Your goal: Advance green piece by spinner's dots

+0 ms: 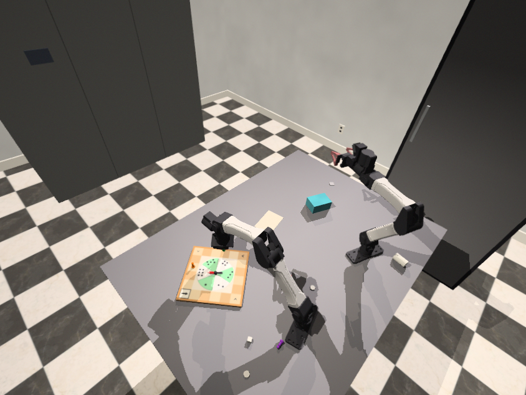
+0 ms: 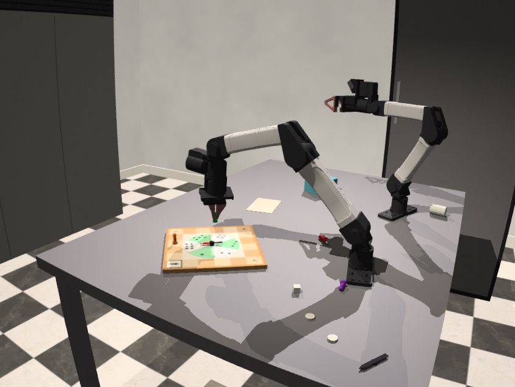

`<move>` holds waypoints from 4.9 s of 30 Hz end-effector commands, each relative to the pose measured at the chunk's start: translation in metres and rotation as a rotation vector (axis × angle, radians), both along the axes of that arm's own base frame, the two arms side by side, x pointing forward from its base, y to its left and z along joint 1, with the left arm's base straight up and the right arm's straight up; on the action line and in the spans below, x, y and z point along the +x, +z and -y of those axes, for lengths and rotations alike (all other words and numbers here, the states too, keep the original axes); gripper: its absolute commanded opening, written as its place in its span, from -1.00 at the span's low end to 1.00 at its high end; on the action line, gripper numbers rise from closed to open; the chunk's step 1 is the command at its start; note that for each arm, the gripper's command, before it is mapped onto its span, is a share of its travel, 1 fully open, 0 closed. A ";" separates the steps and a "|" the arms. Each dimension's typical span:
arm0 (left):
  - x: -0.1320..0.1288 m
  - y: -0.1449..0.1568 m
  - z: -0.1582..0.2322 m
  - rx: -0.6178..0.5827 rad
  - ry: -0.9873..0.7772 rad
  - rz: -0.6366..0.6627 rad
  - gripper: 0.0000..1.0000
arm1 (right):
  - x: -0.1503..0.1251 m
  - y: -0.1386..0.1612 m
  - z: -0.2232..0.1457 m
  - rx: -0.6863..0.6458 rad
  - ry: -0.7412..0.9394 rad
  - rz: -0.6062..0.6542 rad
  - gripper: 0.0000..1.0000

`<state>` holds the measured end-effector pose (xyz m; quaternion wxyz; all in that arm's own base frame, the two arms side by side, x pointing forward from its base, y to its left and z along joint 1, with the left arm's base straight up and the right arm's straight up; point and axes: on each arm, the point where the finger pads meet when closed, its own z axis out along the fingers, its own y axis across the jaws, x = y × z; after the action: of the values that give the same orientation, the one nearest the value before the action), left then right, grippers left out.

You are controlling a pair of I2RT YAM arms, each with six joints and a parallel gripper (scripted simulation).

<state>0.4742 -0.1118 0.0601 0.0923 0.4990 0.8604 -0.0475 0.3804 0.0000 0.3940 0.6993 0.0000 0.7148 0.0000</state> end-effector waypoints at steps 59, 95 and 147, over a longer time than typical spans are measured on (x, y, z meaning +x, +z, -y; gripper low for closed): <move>-0.003 -0.030 -0.004 0.007 0.012 -0.005 -0.56 | -0.001 0.004 0.000 0.000 0.000 0.011 1.00; -0.015 0.013 -0.006 0.016 0.011 -0.069 -0.56 | -0.001 0.004 0.000 0.000 0.000 0.011 1.00; -0.041 0.302 -0.092 -0.544 0.788 1.048 -0.56 | -0.004 0.012 0.000 0.000 0.000 0.035 1.00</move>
<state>0.4324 -0.0226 0.3575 0.5975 0.0986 0.7952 0.0305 0.3792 0.0000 0.4012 0.7061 0.0000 0.7081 0.0000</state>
